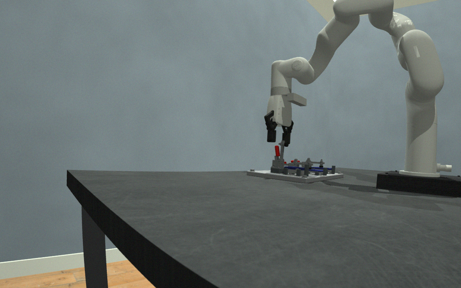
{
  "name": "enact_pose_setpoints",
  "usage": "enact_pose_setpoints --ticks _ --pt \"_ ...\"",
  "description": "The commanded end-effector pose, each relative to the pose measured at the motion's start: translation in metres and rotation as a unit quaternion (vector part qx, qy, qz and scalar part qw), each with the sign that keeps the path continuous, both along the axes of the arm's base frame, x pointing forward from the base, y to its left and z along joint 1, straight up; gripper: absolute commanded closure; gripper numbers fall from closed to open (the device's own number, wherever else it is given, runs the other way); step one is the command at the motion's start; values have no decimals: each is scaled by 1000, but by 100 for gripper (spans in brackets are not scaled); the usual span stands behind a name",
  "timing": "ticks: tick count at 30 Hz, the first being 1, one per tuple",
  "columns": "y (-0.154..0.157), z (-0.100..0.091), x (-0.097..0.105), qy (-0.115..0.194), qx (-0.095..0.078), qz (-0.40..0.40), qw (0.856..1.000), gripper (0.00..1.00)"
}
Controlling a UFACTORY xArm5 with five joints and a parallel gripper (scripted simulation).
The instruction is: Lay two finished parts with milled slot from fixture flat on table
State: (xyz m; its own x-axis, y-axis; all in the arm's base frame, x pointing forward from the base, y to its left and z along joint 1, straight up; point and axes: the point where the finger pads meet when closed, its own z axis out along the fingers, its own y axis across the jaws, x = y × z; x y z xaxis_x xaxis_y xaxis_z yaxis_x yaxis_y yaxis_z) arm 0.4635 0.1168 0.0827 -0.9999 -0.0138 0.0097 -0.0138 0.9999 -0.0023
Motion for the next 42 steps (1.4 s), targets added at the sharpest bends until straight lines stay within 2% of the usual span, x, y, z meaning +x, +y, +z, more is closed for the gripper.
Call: enact_pose_setpoints --ticks 1,13,28,42 --pt "0 1 -1 -2 0 0 1000 0" --pt "0 2 -22 -2 0 0 1000 0" --pt "-1 2 -66 -2 0 0 1000 0" --pt "-1 2 -76 -2 0 0 1000 0"
